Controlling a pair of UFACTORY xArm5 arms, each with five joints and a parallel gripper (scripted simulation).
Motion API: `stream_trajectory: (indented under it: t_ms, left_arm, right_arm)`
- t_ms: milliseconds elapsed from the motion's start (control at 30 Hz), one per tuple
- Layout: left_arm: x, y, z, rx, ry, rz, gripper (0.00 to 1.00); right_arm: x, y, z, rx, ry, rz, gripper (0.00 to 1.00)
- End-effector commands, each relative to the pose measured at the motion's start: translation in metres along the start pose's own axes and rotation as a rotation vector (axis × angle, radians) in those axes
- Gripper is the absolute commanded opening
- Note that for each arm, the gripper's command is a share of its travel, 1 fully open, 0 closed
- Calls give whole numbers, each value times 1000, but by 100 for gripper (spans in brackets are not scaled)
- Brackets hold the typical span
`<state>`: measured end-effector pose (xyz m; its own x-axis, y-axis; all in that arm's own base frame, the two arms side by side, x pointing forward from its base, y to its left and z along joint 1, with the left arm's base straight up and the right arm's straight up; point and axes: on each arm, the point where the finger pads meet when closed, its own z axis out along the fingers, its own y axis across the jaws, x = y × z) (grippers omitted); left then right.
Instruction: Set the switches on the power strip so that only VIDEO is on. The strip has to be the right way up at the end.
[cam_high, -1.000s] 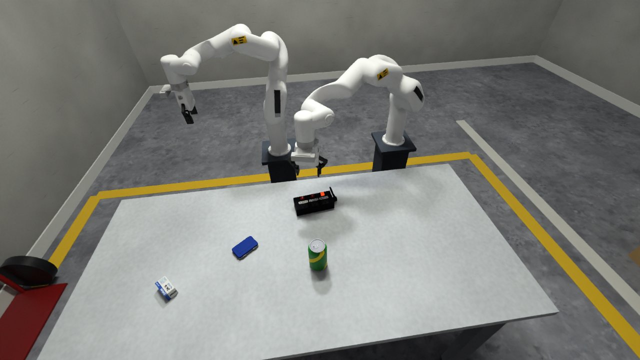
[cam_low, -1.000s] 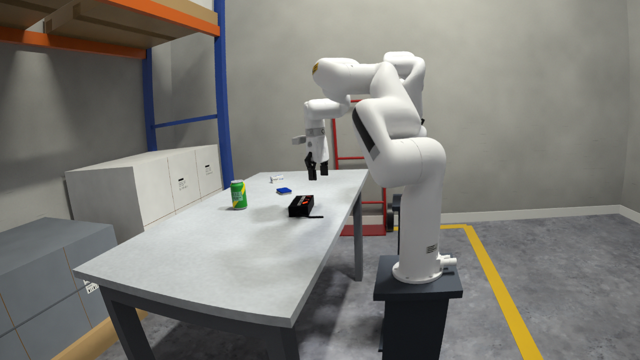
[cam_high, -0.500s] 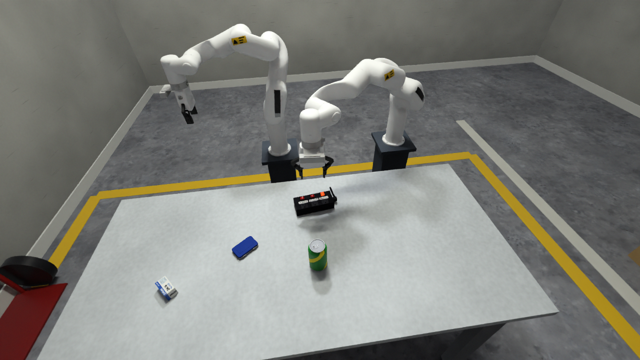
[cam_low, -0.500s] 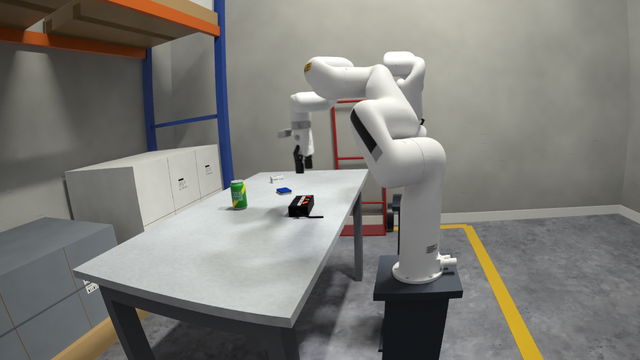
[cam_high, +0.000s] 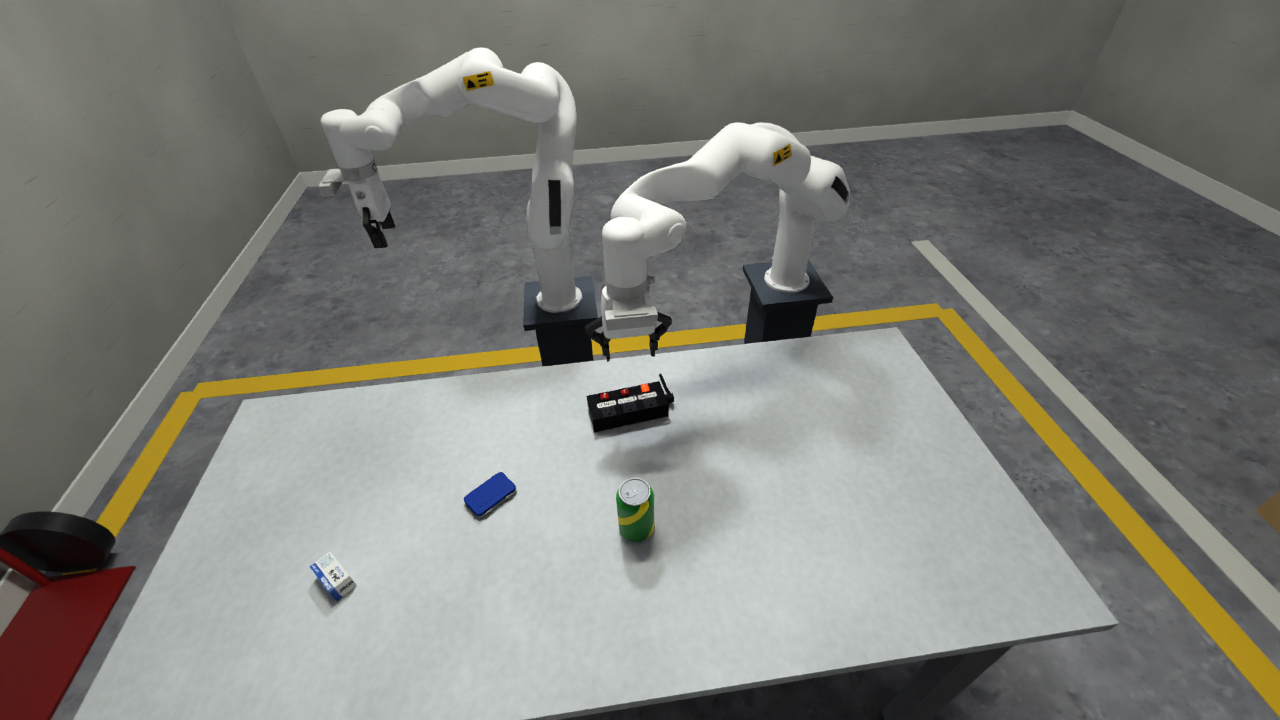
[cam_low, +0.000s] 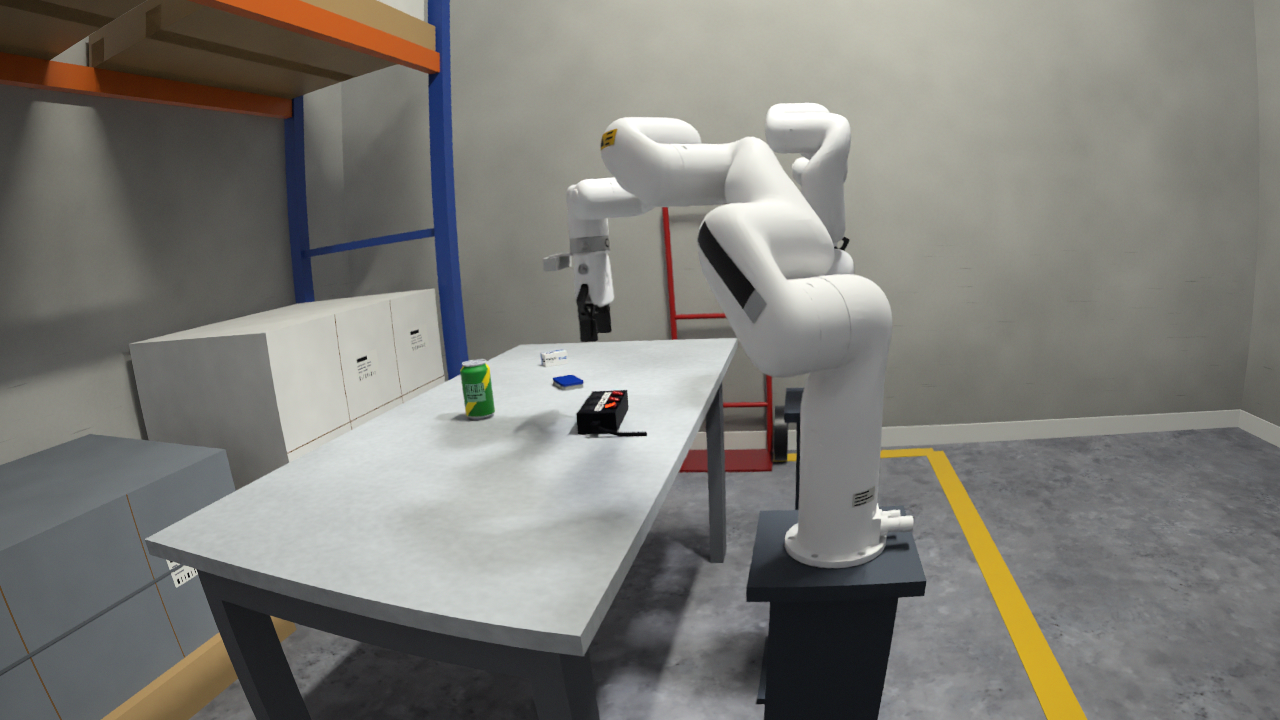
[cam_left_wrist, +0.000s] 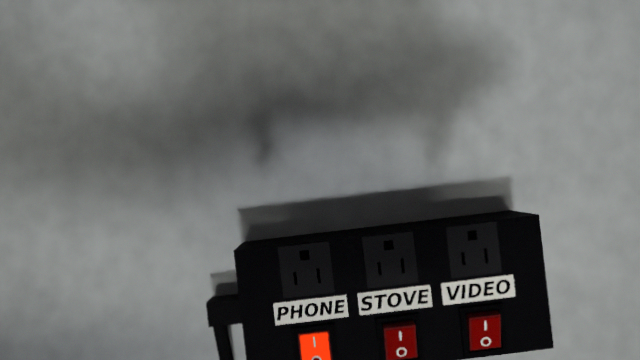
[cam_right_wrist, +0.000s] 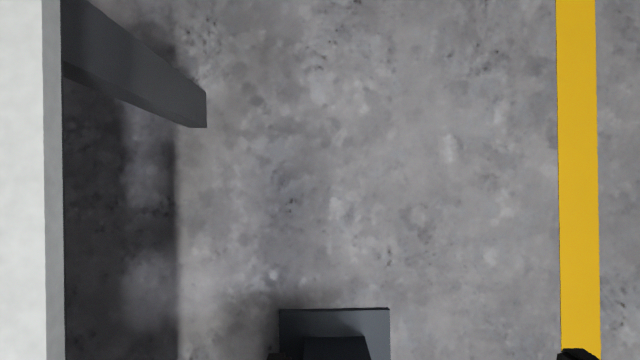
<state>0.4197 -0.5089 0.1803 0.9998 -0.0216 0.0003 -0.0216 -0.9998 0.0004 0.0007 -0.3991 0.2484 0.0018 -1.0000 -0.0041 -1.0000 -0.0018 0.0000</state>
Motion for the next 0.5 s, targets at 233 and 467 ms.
stream_trajectory:
  t_ms: [233, 467]
  left_arm:
    - [1, 1, -3, -4, 4, -3, 100]
    - [-1, -1, 3, -4, 3, -154, 100]
  right_arm:
    - [1, 0, -2, 0, 4, 0, 100]
    - [1, 0, -2, 0, 4, 0, 100]
